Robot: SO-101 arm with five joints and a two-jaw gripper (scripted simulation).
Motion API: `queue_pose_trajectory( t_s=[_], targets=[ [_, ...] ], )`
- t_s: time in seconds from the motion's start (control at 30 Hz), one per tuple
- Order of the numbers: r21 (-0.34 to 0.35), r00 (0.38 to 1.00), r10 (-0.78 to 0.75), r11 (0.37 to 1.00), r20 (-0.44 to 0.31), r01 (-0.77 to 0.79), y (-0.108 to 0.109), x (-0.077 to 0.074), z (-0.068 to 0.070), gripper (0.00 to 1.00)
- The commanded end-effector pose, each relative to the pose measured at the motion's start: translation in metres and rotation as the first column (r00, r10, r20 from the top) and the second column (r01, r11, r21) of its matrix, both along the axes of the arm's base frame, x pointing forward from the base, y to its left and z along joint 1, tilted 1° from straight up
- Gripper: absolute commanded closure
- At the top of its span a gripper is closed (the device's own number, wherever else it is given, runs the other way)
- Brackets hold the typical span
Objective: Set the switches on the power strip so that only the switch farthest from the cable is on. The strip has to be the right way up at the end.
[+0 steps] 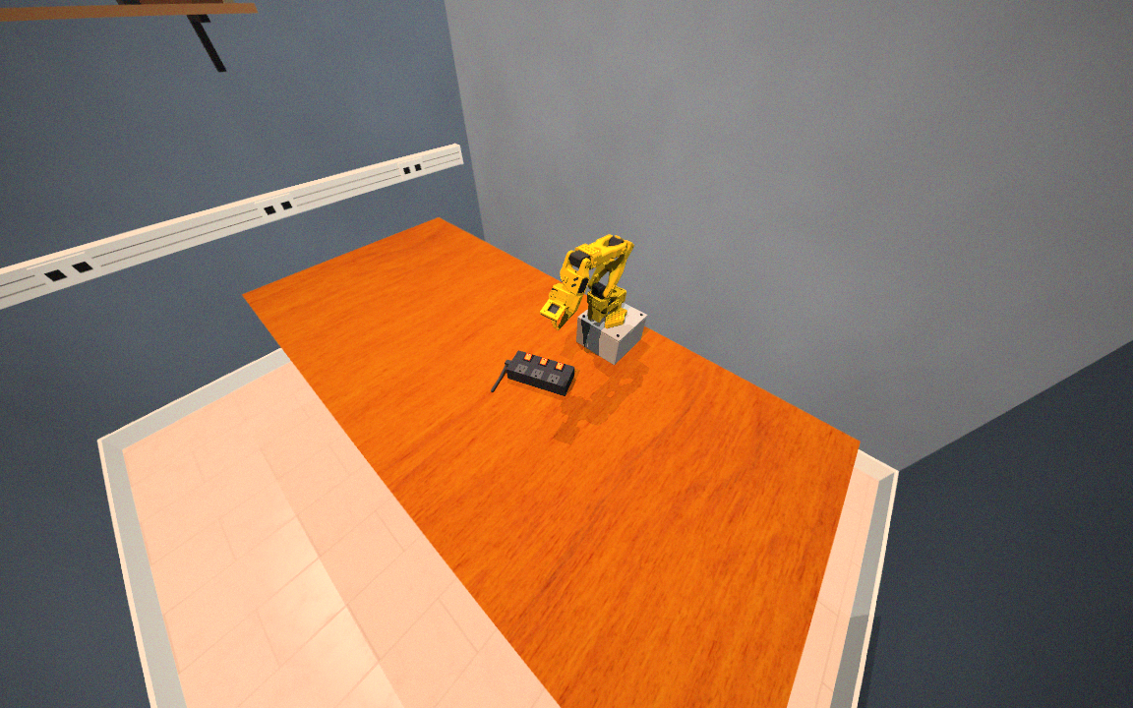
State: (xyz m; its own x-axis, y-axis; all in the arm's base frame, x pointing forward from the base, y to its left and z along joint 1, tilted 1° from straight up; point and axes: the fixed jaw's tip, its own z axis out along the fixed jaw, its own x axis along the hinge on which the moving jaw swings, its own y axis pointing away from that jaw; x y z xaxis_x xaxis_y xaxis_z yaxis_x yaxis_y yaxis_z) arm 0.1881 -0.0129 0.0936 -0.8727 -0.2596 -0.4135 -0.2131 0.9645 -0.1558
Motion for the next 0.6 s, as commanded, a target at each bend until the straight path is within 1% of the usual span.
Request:
queue_pose_trajectory(
  t_s=[0.0, 0.17, 0.57],
  targets=[
    [-0.007, 1.0, -0.008, 1.0, 0.02, 0.009, -0.0038, -0.0003, -0.0093, 1.0],
    [-0.009, 1.0, -0.011, 1.0, 0.019, 0.011, -0.0048, -0.0014, -0.0161, 1.0],
    [-0.009, 1.0, -0.011, 1.0, 0.019, 0.011, -0.0048, -0.0015, -0.0166, 1.0]
  ],
)
